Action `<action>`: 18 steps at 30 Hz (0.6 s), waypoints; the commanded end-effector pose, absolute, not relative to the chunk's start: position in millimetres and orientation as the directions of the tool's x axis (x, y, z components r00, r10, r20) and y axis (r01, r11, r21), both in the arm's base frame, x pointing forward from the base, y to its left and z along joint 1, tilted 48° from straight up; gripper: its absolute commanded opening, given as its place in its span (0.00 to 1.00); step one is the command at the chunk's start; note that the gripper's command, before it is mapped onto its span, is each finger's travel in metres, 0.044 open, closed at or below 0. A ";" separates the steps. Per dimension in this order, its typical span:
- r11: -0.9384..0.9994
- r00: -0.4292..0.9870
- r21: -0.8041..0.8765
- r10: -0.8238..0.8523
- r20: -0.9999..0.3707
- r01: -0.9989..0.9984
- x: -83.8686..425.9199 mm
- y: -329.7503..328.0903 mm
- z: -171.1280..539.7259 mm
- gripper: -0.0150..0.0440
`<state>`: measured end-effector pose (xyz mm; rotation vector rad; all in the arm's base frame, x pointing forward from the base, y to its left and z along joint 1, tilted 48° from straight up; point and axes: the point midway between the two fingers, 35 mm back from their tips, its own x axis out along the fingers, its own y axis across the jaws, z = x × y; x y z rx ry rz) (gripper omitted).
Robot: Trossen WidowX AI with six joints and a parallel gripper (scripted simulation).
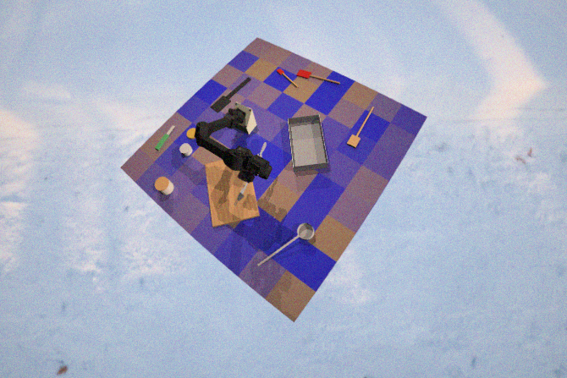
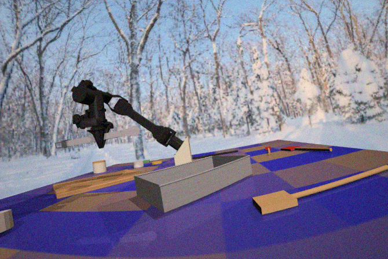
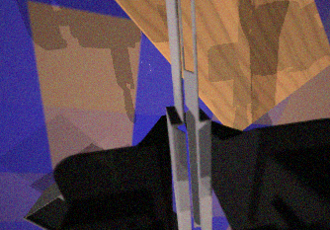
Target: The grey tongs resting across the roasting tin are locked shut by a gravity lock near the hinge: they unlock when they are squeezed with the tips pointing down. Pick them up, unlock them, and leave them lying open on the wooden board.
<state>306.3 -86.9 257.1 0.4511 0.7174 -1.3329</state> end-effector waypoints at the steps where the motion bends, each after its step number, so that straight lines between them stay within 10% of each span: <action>1: 0.253 0.078 -0.146 -0.704 -0.706 0.956 291.7 -101.0 269.5 0.00; 18: 0.430 0.085 -0.328 -0.704 -0.705 0.841 222.9 -150.4 313.3 0.00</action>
